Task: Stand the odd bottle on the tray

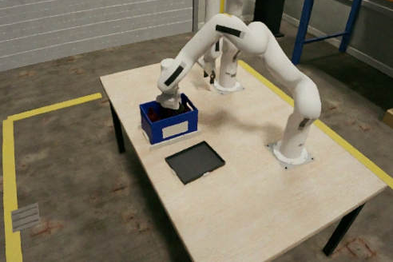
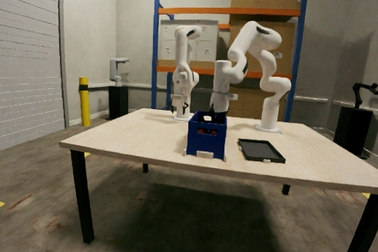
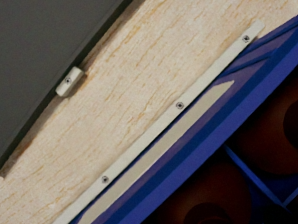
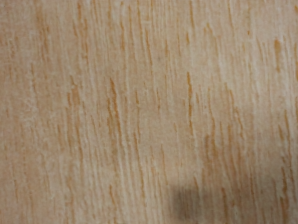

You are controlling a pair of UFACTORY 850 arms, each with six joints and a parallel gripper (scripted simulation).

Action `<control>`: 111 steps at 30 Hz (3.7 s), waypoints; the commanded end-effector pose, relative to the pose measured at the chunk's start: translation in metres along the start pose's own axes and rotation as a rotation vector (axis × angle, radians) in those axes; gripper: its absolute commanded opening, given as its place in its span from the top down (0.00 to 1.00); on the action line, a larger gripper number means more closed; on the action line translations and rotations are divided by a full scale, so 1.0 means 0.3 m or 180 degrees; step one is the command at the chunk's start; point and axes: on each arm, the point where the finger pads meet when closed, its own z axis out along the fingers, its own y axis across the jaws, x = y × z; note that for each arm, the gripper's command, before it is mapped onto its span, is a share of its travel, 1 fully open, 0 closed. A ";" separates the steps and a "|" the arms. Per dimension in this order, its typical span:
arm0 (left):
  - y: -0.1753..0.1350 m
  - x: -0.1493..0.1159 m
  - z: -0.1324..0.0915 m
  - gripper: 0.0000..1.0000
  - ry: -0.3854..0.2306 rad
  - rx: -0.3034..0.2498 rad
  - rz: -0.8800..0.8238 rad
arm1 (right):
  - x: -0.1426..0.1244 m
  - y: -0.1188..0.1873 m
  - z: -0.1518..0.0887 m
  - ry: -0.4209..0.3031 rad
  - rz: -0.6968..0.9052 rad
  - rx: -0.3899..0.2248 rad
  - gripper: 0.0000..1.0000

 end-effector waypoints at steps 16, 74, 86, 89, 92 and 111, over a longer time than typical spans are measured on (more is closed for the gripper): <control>0.003 0.000 0.001 0.34 0.0001 -0.0008 0.0000 | 0.002 0.000 0.000 0.0003 0.0000 0.0000 0.00; 0.003 0.000 -0.004 1.00 0.0001 -0.0008 0.0000 | 0.002 0.000 0.000 0.0003 0.0000 0.0000 0.00; 0.003 -0.003 -0.034 1.00 0.0001 -0.0008 0.0000 | 0.002 0.000 0.000 0.0003 0.0000 0.0000 0.00; 0.002 -0.004 -0.045 1.00 0.0001 -0.0008 0.0000 | 0.002 0.000 0.000 0.0003 0.0000 0.0000 0.00; 0.002 -0.005 -0.049 1.00 0.0001 -0.0008 0.0000 | 0.002 0.000 0.000 0.0003 0.0000 0.0000 0.00; 0.002 -0.011 -0.112 1.00 0.0001 -0.0008 0.0000 | 0.002 0.000 0.000 0.0003 0.0000 0.0000 0.00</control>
